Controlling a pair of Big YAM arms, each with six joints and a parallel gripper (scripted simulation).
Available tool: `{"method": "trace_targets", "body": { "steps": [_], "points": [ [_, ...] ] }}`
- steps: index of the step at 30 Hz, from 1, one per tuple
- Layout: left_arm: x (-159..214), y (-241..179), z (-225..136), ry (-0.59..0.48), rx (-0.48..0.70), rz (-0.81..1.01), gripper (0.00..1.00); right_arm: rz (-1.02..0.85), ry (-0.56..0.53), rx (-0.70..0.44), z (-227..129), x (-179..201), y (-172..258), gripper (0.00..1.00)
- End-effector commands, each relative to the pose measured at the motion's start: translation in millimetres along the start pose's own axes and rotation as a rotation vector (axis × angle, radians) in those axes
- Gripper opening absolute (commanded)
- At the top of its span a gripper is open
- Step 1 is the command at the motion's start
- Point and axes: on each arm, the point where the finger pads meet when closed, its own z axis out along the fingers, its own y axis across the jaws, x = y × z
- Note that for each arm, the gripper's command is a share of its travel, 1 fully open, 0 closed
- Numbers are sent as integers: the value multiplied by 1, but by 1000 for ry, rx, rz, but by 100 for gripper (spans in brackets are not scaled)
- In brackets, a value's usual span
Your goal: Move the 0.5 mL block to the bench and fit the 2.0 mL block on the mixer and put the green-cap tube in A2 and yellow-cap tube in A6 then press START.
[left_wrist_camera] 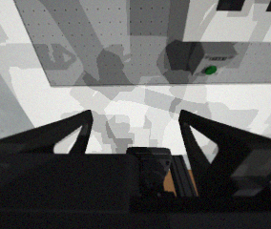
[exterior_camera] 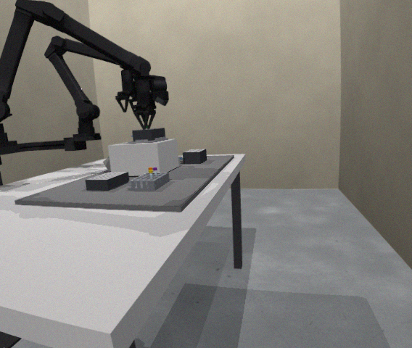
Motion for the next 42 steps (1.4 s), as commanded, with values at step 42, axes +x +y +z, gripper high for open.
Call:
{"method": "trace_targets", "body": {
  "steps": [42],
  "points": [
    [-24,1,-21,-63,-4,-4,100,7,-37,-21,-102,-26,-23,36]
  ]
}}
